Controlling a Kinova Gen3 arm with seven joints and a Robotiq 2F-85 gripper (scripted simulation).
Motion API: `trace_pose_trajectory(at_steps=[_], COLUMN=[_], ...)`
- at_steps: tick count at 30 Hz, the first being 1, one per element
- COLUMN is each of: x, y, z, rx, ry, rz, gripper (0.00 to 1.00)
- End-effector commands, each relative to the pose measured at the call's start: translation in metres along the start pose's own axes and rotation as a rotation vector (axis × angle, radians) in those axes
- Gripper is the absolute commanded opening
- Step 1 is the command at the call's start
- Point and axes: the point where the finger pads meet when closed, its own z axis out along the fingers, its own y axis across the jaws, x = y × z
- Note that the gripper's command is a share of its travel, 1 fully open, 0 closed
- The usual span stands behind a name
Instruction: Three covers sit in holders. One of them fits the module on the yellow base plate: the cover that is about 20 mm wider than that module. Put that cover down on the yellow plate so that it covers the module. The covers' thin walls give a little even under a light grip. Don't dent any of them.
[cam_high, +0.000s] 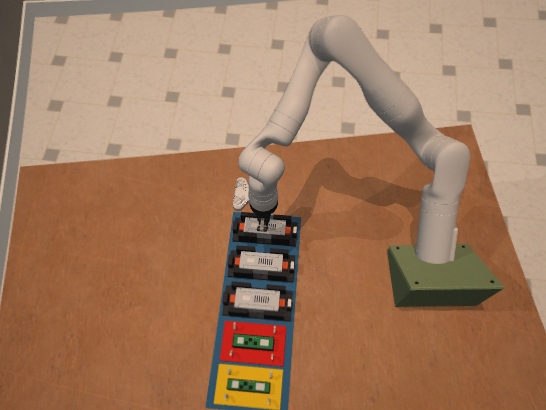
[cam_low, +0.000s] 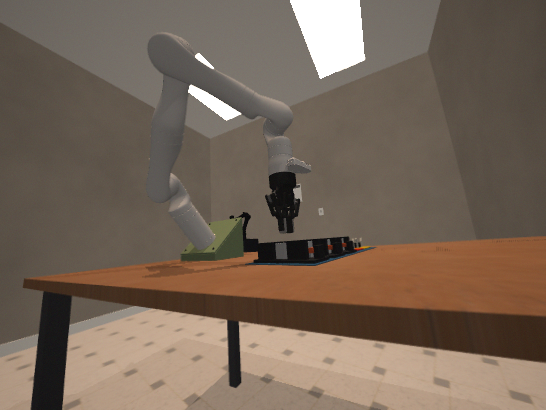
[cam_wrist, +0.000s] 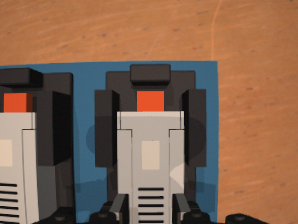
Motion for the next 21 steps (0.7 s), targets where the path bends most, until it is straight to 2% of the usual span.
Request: trace_pose_trajectory(at_steps=[1, 21], x=[0.0004, 0.0004], y=[-0.0003, -0.0004], z=[-0.0008, -0.0008], rx=[0.001, 0.001], ry=[0.002, 0.002], rz=[0.000, 0.000], gripper=[0.01, 0.00])
